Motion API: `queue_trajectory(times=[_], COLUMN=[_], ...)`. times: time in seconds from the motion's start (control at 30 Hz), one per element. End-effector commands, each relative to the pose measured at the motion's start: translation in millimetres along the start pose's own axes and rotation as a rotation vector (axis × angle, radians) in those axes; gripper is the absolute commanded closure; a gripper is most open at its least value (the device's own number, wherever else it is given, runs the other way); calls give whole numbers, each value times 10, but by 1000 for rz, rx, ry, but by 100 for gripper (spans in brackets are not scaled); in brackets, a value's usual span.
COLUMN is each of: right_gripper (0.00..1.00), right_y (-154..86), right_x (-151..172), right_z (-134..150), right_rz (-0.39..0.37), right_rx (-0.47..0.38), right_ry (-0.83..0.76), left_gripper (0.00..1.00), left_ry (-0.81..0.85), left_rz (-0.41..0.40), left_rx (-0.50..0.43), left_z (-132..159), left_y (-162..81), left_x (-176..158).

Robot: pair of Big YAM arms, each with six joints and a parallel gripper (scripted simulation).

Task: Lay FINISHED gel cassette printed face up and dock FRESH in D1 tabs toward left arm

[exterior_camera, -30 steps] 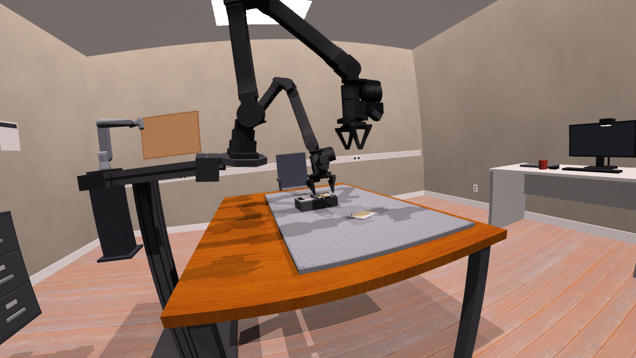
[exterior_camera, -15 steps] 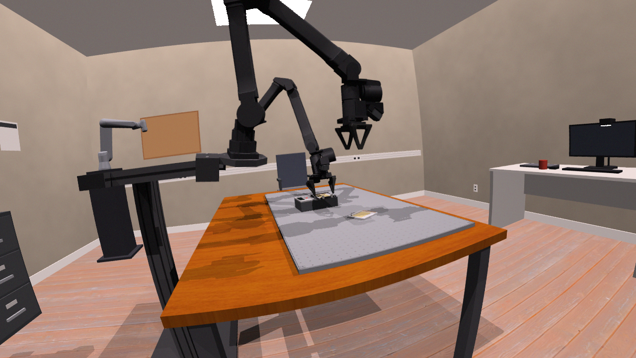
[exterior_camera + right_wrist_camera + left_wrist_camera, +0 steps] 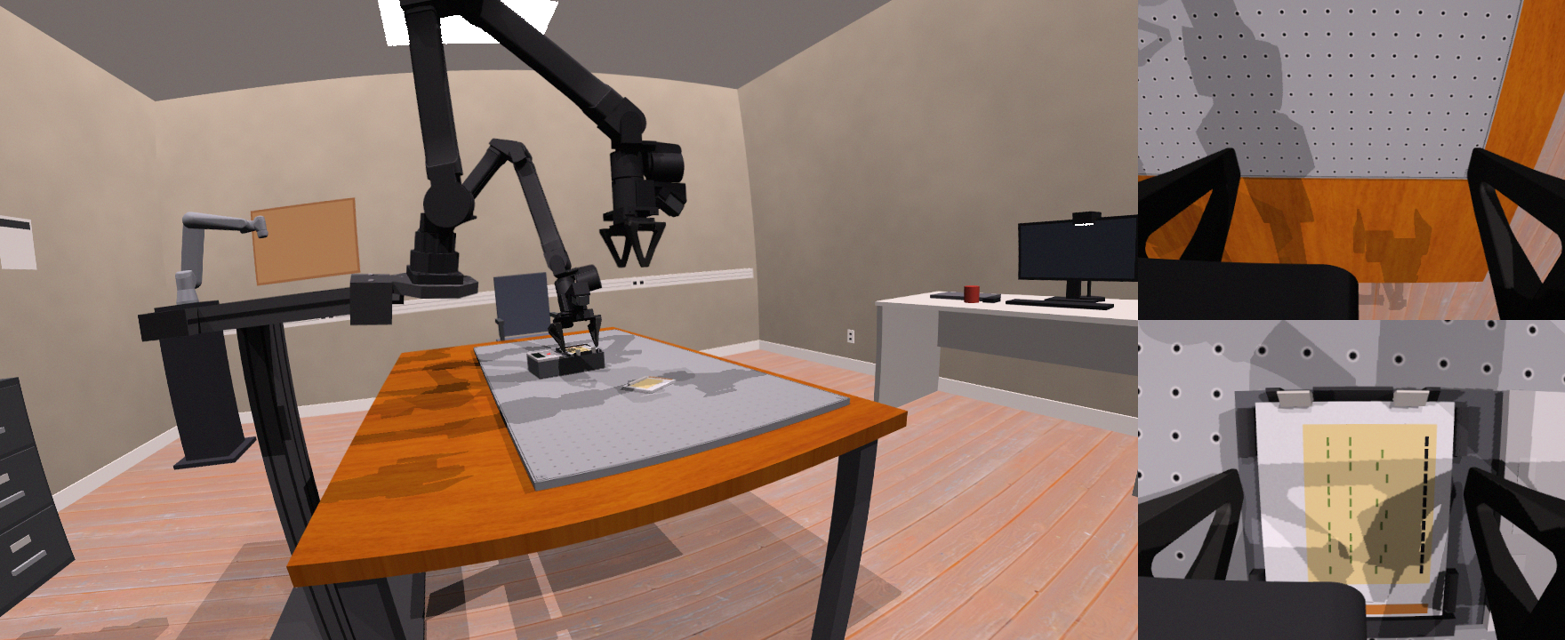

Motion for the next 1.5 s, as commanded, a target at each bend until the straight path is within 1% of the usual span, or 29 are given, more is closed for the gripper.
queue_trajectory(times=[0.0, 0.97, 1.0, 1.47], right_gripper=[0, 0, 0, 0], right_y=[-185, -185, -185, -185], right_x=[-107, -107, -107, -107], right_z=[-121, -121, -121, -121], right_rz=[16, 16, 16, 16], right_rx=[-42, -42, -42, -42], right_ry=[0, 0, 0, 0], left_gripper=[2, 2, 100, 100], left_ry=[7, 7, 2, 2], left_rz=[-28, -28, -4, -4], left_rx=[-28, -28, -5, -5], left_z=[-77, -59, -61, -8], left_y=[-1, 34, 33, 24], left_x=[165, 169, 164, 21])
Point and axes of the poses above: on each arm, the point where the finger pads meet when closed, its own y axis out along the fingers, its own x axis across the jaws, z = x × y, the point moved 3 cm from there along -y, back along the fingers, and after that the axes turned 15 degrees about -y, right-handed, at the moved point
